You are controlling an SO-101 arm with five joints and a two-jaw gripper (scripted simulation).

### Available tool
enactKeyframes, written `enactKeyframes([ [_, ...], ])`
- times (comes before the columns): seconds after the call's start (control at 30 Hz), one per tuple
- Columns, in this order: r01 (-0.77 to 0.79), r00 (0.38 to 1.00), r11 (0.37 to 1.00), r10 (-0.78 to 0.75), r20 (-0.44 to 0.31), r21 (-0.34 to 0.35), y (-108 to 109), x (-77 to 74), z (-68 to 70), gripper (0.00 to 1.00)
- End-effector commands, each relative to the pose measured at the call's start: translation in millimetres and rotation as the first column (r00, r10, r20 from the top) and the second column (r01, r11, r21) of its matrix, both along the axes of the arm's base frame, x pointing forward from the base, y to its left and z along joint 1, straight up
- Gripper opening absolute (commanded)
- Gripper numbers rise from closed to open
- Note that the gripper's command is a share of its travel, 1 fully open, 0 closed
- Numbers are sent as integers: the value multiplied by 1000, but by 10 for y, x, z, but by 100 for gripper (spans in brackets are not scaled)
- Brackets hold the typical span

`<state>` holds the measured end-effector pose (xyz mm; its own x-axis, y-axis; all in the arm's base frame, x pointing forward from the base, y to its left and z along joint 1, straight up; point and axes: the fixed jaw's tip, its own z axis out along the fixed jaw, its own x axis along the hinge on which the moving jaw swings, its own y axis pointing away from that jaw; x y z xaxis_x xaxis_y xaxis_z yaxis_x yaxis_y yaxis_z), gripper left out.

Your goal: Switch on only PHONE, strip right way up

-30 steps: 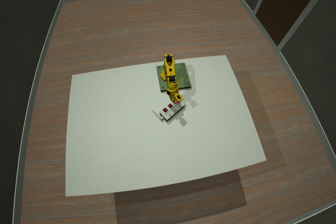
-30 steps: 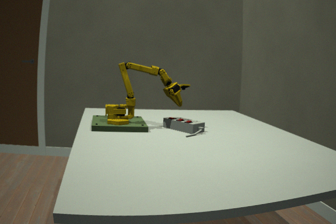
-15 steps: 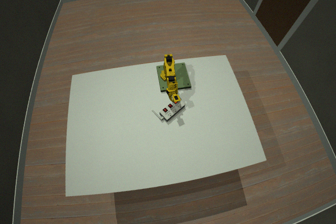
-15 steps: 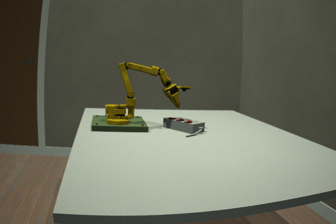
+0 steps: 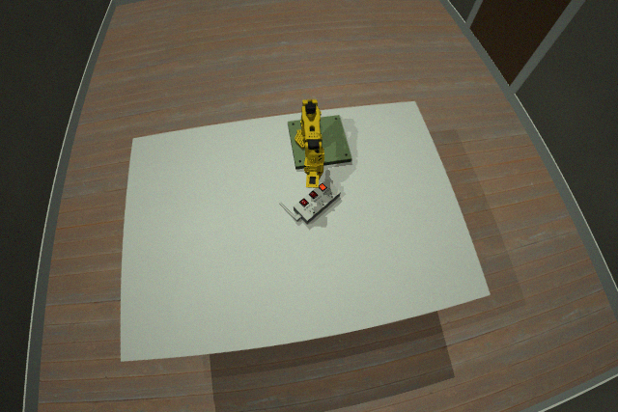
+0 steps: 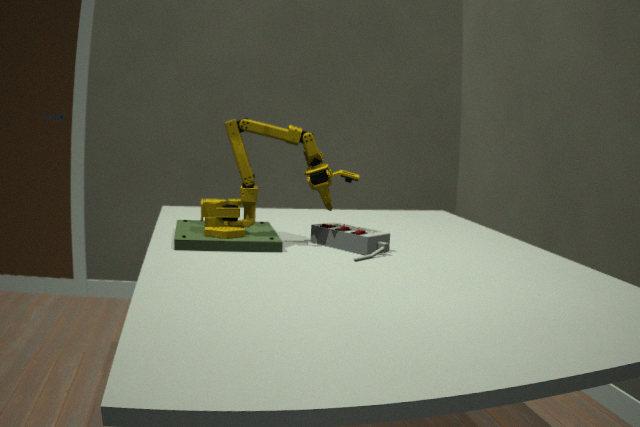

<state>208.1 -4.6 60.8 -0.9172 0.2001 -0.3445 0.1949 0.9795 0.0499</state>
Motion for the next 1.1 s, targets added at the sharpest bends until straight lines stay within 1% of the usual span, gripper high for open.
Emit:
enactKeyframes([
  [0.0, 181, 982, 982, -178, -62, 54, -33, -108, -30, 0],
  [0.13, 358, 930, 930, -346, -125, 88, -60, -193, -49, 0],
  [0.27, 519, 848, 849, -497, -187, 101, -84, -276, -64, 0],
  [0.33, 519, 848, 849, -497, -187, 101, -84, -276, -64, 0],
  [0.47, 654, 747, 750, -620, -241, 97, -107, -355, -75, 0],
  [0.6, 756, 642, 649, -713, -283, 82, -125, -425, -82, 0],
  [0.73, 828, 547, 558, -777, -312, 63, -139, -483, -86, 0],
  [0.83, 864, 488, 501, -809, -326, 49, -147, -517, -87, 0],
  [0.9, 864, 488, 501, -809, -326, 49, -147, -517, -87, 0],
  [1.07, 899, 421, 437, -841, -340, 32, -155, -554, -88, 0],
])
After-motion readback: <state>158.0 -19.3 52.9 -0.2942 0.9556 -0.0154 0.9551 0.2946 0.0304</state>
